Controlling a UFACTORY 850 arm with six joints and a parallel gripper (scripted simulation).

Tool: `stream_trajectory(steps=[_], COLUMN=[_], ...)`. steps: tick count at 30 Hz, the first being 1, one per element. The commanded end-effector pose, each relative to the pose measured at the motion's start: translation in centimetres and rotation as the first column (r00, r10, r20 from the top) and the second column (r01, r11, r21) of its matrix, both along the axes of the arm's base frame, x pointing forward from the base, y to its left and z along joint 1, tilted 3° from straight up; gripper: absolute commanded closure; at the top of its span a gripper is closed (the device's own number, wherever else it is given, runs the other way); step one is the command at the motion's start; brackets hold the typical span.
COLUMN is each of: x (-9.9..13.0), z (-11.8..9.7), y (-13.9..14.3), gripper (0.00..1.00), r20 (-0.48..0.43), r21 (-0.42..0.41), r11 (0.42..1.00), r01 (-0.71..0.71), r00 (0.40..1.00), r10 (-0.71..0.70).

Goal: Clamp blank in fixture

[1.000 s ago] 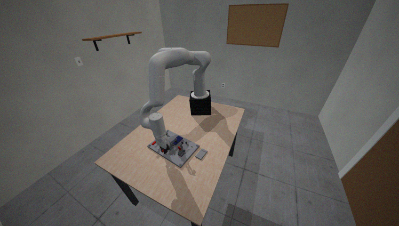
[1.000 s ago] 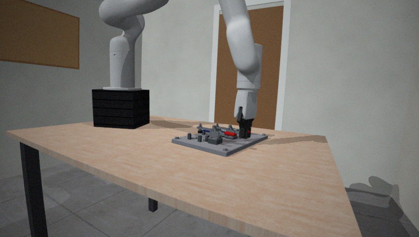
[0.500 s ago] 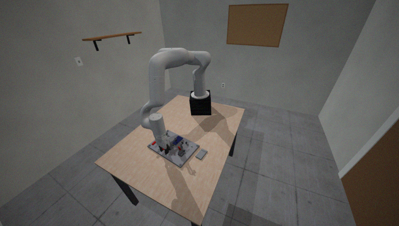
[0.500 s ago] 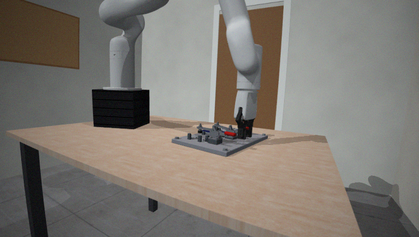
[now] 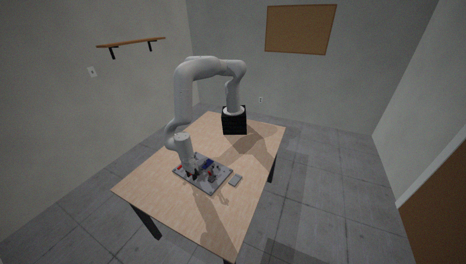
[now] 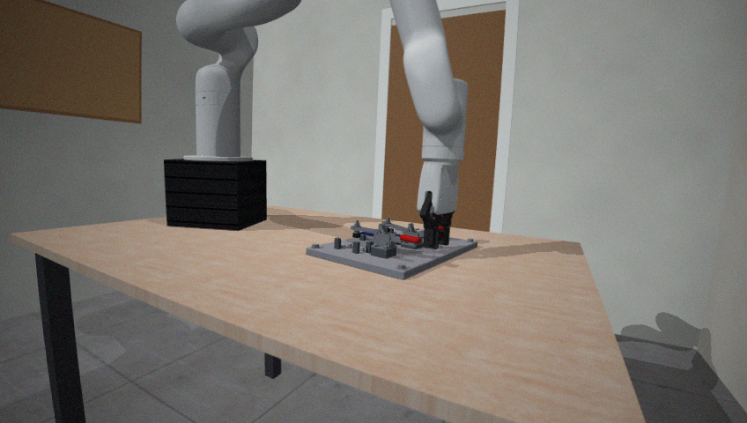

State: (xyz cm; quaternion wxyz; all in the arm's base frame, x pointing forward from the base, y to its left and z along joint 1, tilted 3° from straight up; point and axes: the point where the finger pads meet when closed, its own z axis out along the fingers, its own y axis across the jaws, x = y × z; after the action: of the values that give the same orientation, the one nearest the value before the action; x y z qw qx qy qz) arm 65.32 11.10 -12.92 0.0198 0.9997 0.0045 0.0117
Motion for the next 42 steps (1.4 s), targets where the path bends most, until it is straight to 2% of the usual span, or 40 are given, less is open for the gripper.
stream_trajectory(steps=[1, 12, 22, 33, 34, 42], x=[0.1, 0.1, 0.0, 0.0, 0.0, 0.0], z=[0.1, 0.8, 4.9, 5.1, 5.1, 5.1], y=[0.0, 0.1, 0.2, 0.2, 0.2, 0.2], gripper=[0.53, 0.53, 0.53, 0.53, 1.00, 1.00], r20=[0.002, 0.002, 0.002, 0.002, 0.002, 0.002], r21=[0.000, 0.000, 0.000, 0.000, 0.000, 0.000], r11=[1.000, 1.000, 1.000, 1.000, 1.000, 1.000], r01=[0.000, 0.000, 0.000, 0.000, 0.000, 0.000], r00=[1.000, 1.000, 1.000, 1.000, 1.000, 1.000], r10=[0.000, 0.000, 0.000, 0.000, 0.000, 0.000])
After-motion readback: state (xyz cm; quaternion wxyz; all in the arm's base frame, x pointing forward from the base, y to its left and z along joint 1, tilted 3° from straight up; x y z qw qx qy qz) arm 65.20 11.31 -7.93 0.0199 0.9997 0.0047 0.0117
